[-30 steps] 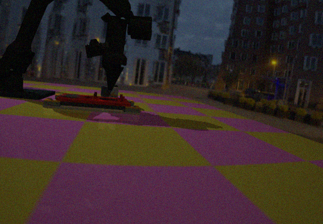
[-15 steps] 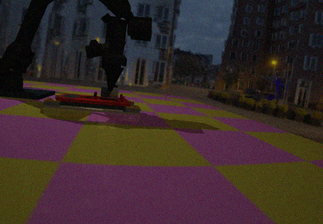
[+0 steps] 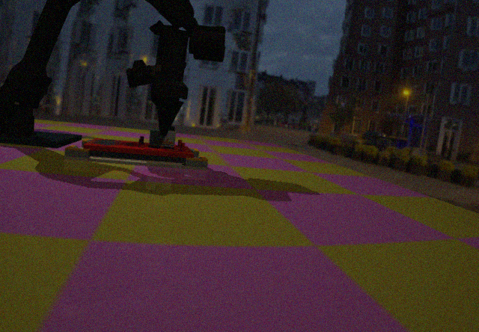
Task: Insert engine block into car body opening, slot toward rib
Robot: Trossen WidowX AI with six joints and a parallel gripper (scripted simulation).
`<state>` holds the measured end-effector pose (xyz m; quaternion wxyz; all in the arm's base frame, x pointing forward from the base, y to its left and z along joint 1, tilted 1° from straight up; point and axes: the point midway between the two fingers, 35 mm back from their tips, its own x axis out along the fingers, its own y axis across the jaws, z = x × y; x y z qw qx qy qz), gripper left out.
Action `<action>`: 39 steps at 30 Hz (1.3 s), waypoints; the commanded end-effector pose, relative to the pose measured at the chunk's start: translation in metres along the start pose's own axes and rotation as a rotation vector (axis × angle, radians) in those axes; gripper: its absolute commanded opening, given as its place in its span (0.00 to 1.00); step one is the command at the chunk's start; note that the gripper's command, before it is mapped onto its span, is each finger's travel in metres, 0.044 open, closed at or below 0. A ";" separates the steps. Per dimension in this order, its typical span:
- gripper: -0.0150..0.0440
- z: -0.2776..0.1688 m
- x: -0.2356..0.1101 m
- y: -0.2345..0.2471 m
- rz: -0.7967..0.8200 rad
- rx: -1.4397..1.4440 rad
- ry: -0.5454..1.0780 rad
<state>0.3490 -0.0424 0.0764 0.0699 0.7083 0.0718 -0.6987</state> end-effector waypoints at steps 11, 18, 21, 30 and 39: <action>0.52 0.000 0.002 0.001 0.004 0.003 -0.001; 0.52 0.000 0.003 0.001 0.004 0.003 -0.001; 0.52 0.000 0.004 0.001 0.004 0.003 -0.001; 0.52 0.000 0.005 0.001 0.004 0.002 -0.001; 0.52 0.000 0.006 0.001 0.004 0.001 -0.001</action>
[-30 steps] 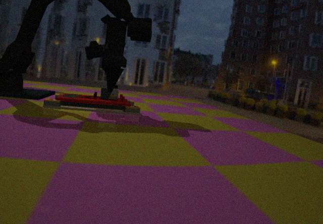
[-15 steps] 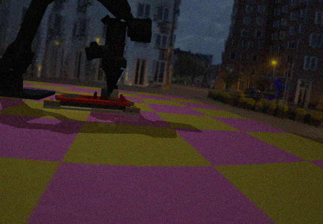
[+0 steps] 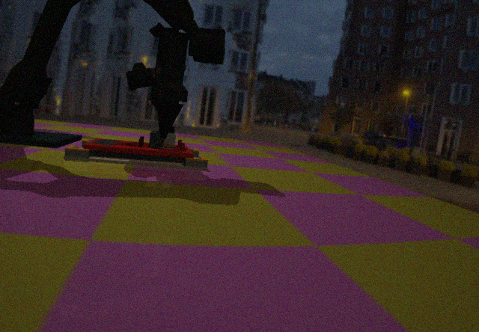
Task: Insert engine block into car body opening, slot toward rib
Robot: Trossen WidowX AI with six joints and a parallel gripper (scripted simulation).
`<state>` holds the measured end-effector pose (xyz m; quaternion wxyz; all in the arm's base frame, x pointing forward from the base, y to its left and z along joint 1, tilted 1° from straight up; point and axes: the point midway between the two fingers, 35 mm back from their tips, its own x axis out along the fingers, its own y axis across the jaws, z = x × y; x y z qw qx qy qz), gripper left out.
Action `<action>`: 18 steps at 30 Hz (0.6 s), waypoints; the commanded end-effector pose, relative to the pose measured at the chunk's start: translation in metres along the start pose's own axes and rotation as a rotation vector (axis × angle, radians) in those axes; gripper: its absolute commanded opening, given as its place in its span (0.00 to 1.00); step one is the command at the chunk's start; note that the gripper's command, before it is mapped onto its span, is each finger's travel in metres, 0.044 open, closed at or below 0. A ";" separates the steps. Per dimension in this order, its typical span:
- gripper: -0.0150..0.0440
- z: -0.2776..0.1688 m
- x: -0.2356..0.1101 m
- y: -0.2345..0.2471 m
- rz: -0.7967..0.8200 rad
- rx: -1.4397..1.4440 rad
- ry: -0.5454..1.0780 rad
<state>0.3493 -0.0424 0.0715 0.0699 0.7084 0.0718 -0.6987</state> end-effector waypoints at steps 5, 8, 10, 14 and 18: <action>0.52 0.000 0.002 0.001 0.004 0.001 -0.001; 0.52 0.000 0.002 0.001 0.004 0.001 -0.001; 0.52 0.000 0.002 0.001 0.004 0.001 -0.001; 0.52 0.000 0.003 0.001 0.004 0.001 -0.001; 0.52 0.000 0.003 0.001 0.004 0.001 -0.001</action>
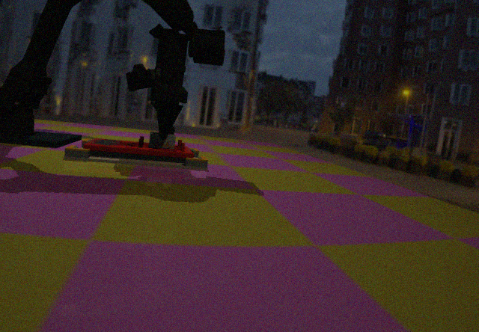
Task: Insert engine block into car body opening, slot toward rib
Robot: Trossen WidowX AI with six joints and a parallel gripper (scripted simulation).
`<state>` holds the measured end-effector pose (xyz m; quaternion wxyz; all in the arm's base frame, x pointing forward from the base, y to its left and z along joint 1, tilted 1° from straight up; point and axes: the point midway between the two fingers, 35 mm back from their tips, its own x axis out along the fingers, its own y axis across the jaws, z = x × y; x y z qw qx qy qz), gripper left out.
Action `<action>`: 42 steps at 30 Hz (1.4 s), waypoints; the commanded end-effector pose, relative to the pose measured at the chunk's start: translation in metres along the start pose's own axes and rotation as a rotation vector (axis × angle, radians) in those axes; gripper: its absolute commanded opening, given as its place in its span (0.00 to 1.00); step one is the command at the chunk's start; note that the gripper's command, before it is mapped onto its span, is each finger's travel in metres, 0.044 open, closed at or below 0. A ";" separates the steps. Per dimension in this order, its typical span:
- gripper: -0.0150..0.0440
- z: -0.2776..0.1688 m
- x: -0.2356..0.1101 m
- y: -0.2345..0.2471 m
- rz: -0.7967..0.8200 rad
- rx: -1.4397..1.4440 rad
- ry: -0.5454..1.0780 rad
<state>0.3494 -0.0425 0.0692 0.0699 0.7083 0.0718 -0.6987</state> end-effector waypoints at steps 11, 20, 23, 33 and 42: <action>0.57 0.000 0.001 0.000 0.000 0.000 0.000; 0.97 0.000 0.001 0.000 0.000 0.000 0.000; 1.00 0.000 0.001 0.000 0.000 0.000 0.000; 1.00 0.000 -0.002 0.000 0.001 0.000 -0.001; 1.00 0.001 -0.012 0.000 0.004 0.000 -0.002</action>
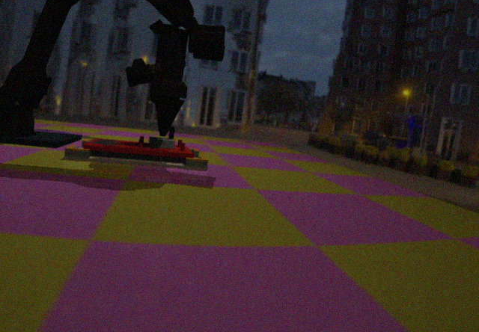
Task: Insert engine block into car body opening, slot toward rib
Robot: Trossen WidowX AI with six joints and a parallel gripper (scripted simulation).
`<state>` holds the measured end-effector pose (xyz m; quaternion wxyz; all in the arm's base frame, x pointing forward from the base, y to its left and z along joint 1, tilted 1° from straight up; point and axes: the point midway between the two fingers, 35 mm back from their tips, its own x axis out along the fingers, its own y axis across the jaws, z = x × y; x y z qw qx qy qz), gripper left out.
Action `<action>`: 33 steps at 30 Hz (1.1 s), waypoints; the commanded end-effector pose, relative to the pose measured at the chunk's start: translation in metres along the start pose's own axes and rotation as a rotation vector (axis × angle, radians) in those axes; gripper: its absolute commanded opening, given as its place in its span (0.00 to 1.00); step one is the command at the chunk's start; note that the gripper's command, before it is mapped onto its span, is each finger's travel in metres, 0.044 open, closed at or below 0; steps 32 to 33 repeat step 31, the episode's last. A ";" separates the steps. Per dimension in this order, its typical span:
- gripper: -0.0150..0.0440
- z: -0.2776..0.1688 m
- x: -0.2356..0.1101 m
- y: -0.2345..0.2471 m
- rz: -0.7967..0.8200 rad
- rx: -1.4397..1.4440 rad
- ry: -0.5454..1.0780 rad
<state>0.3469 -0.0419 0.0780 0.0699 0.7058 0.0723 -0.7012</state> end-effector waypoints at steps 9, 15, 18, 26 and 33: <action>0.64 -0.001 -0.003 0.001 0.005 0.001 0.005; 0.38 -0.001 -0.003 0.001 0.005 0.001 0.005; 0.25 -0.001 -0.003 0.001 0.005 0.001 0.005; 0.25 -0.001 -0.003 0.001 0.005 0.001 0.005; 0.25 -0.001 -0.003 0.001 0.005 0.001 0.005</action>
